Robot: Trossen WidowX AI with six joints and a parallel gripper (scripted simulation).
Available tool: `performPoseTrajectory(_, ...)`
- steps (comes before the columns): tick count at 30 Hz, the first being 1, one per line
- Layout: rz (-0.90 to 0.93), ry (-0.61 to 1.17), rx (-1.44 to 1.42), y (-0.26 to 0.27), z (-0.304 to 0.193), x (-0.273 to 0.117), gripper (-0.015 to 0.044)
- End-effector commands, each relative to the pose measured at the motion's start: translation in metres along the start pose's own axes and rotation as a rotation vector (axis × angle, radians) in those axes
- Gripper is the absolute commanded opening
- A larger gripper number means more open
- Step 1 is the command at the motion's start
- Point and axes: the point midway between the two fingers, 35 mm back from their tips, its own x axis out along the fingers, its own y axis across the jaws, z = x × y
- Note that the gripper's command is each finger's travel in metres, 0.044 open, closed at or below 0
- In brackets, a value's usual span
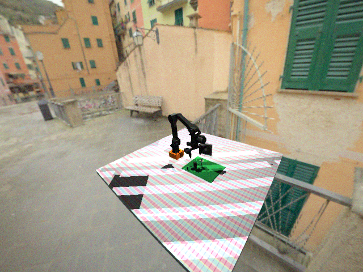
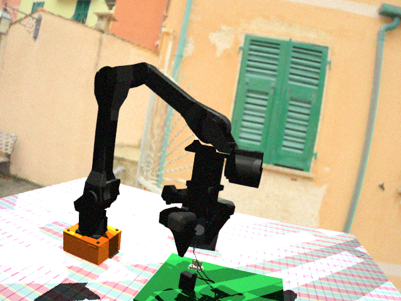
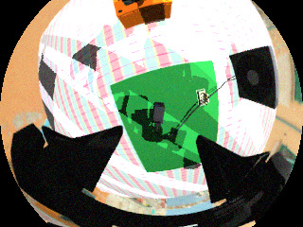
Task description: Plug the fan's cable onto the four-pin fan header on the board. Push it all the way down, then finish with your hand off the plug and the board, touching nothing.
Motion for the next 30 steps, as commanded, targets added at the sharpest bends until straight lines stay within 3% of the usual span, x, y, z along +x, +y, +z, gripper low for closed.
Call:
performPoseTrajectory(1,0.009,-0.017,-0.006,0.003,0.008,0.037,0.044)
performPoseTrajectory(30,0.009,-0.017,-0.006,0.003,0.008,0.074,0.044)
